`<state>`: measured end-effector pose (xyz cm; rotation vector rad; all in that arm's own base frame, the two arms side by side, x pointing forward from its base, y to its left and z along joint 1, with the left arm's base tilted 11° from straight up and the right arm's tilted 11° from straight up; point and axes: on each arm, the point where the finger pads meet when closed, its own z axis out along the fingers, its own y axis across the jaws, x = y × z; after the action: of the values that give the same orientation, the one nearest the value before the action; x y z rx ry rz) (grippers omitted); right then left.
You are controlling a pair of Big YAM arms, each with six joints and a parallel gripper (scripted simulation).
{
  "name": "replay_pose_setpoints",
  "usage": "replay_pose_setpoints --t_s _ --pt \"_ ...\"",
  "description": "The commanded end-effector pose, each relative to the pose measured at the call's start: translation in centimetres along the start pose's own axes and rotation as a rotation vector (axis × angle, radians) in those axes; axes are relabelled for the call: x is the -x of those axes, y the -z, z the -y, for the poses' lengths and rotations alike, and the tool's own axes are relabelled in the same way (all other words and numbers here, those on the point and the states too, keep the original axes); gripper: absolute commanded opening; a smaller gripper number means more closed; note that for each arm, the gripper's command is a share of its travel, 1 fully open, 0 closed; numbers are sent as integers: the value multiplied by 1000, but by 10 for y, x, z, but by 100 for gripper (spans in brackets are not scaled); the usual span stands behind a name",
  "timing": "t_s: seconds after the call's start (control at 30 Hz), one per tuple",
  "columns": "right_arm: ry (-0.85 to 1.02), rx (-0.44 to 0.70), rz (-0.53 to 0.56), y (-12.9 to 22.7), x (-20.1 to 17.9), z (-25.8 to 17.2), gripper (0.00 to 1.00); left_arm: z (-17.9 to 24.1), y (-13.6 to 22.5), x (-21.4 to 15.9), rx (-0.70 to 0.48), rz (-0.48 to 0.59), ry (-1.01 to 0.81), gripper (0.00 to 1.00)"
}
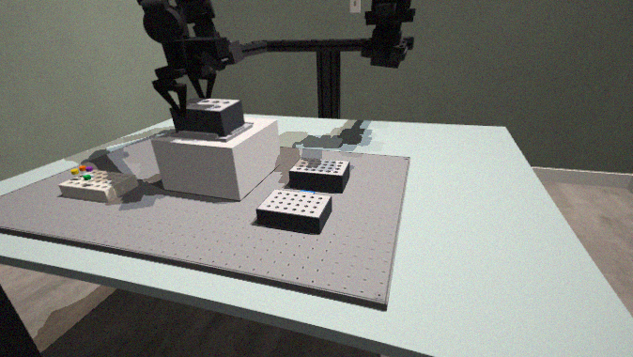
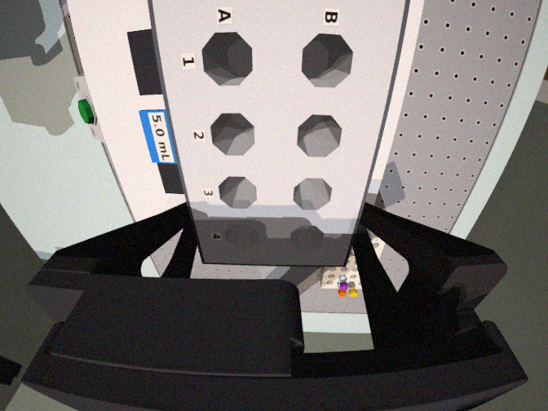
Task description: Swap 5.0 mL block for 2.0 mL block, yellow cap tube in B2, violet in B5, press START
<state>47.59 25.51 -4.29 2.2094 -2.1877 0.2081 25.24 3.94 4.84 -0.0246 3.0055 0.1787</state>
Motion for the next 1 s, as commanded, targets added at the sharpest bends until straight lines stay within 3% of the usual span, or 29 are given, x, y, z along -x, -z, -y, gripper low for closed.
replay_pose_setpoints --t_s 0.0,0.97 --pt "43 -28 29 24 12 -1 0 -1 17 23 4 53 15 0" --pt "47 -27 29 25 13 -1 0 0 8 9 2 24 13 0"
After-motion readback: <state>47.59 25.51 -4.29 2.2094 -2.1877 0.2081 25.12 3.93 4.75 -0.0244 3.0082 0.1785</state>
